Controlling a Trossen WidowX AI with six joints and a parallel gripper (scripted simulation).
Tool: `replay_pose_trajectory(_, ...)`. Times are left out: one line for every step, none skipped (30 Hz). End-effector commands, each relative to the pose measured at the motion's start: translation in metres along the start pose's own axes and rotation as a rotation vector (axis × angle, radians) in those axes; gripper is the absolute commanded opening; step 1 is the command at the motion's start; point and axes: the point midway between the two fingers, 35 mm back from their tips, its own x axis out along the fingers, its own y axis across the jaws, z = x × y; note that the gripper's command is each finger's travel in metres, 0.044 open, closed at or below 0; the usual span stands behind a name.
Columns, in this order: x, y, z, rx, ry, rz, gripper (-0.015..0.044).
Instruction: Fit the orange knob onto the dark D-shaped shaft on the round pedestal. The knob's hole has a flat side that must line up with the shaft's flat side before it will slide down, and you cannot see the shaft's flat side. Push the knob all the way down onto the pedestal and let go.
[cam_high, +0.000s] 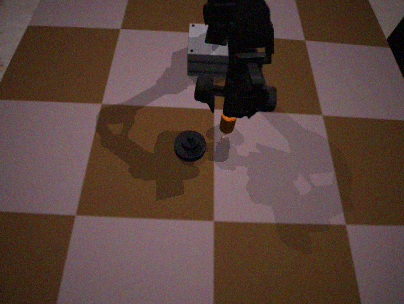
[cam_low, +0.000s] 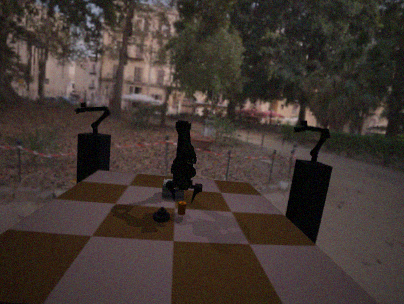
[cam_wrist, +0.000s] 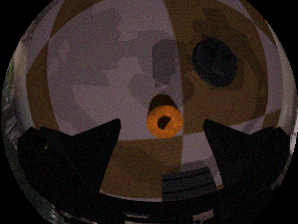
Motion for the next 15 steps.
replay_pose_trajectory(0.010, -0.001, -0.002, -0.004, 0.009, -0.008, 0.0440)
replay_pose_trajectory(0.011, -0.001, -0.002, -0.004, 0.009, -0.008, 0.0440)
replay_pose_trajectory(0.013, -0.001, -0.001, -0.004, 0.009, -0.008, 0.0440)
replay_pose_trajectory(0.015, -0.001, -0.001, -0.004, 0.009, -0.008, 0.0440)
replay_pose_trajectory(0.016, -0.001, -0.001, -0.004, 0.009, -0.008, 0.0440)
replay_pose_trajectory(0.018, -0.001, -0.001, -0.004, 0.009, -0.008, 0.0440)
replay_pose_trajectory(0.020, -0.001, -0.001, -0.004, 0.009, -0.008, 0.0440)
replay_pose_trajectory(0.021, -0.001, -0.001, -0.004, 0.009, -0.008, 0.0440)
replay_pose_trajectory(0.023, -0.001, -0.001, -0.004, 0.009, -0.008, 0.0440)
replay_pose_trajectory(0.024, -0.001, -0.001, -0.004, 0.009, -0.008, 0.0440)
replay_pose_trajectory(0.026, -0.001, -0.001, -0.004, 0.009, -0.008, 0.0440)
replay_pose_trajectory(0.028, -0.001, -0.001, -0.004, 0.009, -0.008, 0.0440)
replay_pose_trajectory(0.029, -0.001, -0.001, -0.004, 0.009, -0.008, 0.0440)
replay_pose_trajectory(0.031, -0.002, -0.001, -0.004, 0.009, -0.008, 0.0440)
replay_pose_trajectory(0.033, -0.002, -0.002, -0.004, 0.009, -0.008, 0.0440)
